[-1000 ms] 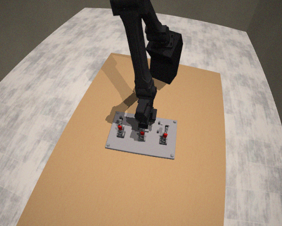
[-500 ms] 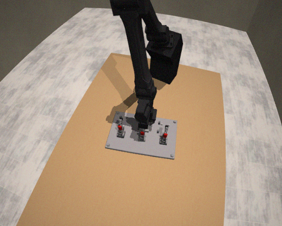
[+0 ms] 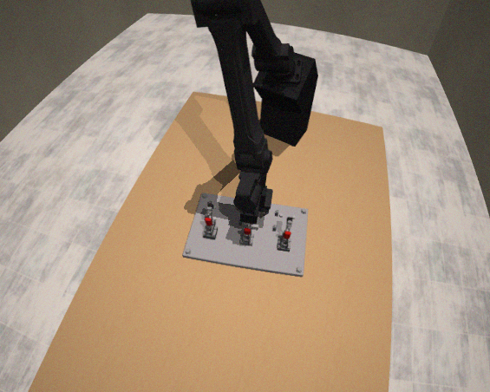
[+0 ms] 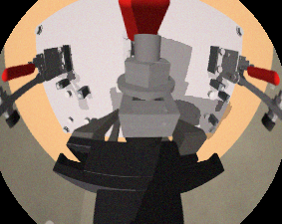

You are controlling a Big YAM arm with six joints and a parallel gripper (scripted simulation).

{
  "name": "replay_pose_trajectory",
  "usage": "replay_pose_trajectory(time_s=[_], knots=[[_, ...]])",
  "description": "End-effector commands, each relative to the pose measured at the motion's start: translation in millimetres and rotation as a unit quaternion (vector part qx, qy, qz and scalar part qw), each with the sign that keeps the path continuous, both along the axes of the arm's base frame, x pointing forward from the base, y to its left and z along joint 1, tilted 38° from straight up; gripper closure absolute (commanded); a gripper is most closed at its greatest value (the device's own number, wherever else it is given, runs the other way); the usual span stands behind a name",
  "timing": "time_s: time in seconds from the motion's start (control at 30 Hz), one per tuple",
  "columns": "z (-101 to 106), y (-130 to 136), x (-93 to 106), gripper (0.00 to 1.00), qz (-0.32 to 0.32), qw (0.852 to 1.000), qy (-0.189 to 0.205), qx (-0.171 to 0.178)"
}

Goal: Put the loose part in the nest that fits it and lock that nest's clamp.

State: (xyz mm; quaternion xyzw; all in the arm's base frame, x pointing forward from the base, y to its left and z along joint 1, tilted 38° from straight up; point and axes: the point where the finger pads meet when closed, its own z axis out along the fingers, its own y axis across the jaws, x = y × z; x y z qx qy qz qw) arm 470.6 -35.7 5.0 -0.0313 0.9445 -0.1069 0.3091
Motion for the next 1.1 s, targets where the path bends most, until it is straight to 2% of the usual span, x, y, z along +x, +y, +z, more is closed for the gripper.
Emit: replay_pose_trajectory(time_s=[0.0,1.07], knots=[[-0.6,-1.4,2.6,1.0,-0.001,1.0,0.005,0.001],[-0.9,-0.1,0.1,1.0,-0.001,1.0,-0.003,0.001]])
